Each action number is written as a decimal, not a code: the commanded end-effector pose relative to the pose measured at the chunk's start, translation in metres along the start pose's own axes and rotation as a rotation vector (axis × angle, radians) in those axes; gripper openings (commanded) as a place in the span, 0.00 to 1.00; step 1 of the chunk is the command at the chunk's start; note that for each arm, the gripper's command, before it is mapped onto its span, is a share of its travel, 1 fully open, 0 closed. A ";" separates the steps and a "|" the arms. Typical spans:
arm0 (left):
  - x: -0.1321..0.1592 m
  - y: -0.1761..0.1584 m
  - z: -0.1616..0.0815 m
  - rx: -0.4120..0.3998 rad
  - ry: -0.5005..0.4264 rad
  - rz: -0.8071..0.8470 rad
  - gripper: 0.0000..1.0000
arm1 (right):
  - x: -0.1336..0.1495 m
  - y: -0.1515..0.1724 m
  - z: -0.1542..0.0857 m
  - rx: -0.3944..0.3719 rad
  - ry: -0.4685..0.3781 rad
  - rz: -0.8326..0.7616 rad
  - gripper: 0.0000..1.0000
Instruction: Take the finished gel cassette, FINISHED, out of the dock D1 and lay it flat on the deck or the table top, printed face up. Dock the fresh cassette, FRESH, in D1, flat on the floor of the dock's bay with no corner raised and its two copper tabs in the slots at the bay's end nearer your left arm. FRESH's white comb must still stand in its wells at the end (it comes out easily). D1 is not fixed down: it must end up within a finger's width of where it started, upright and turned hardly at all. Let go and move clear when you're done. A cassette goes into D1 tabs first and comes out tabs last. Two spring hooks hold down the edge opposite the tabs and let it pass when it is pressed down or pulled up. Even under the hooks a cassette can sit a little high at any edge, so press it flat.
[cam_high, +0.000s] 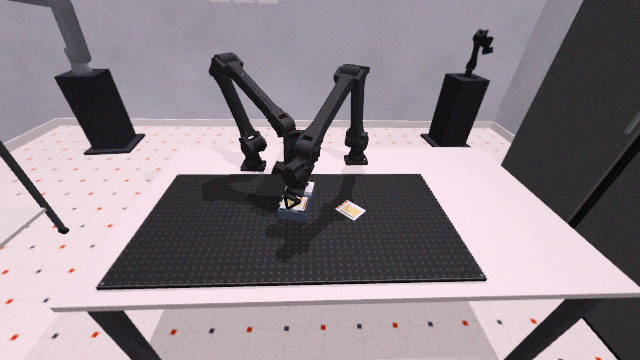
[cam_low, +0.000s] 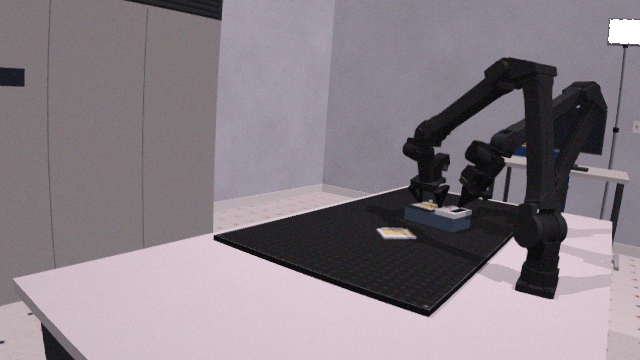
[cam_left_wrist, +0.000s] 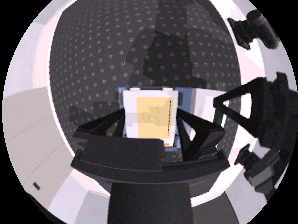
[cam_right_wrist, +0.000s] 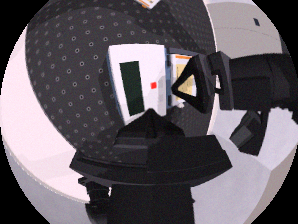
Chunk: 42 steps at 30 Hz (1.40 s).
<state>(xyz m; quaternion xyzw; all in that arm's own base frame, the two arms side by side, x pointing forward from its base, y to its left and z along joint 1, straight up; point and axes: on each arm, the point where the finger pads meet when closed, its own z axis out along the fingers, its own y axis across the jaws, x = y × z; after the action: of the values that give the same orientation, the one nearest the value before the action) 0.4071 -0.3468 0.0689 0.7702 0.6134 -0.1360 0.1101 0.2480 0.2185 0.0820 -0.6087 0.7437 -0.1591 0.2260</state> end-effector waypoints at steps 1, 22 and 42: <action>-0.002 0.003 -0.005 -0.011 -0.013 0.004 0.00 | 0.049 0.051 0.039 -0.110 0.131 -0.071 0.00; -0.001 0.003 -0.009 -0.011 -0.048 0.004 0.00 | 0.049 0.051 0.039 -0.110 0.131 -0.071 0.00; -0.002 0.003 -0.011 -0.011 -0.083 0.004 0.00 | 0.049 0.051 0.039 -0.110 0.131 -0.071 0.00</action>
<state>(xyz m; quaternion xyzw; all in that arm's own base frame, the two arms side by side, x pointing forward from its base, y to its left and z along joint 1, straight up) 0.4069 -0.3464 0.0696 0.7643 0.6112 -0.1647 0.1232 0.2480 0.2185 0.0820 -0.6087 0.7437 -0.1591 0.2260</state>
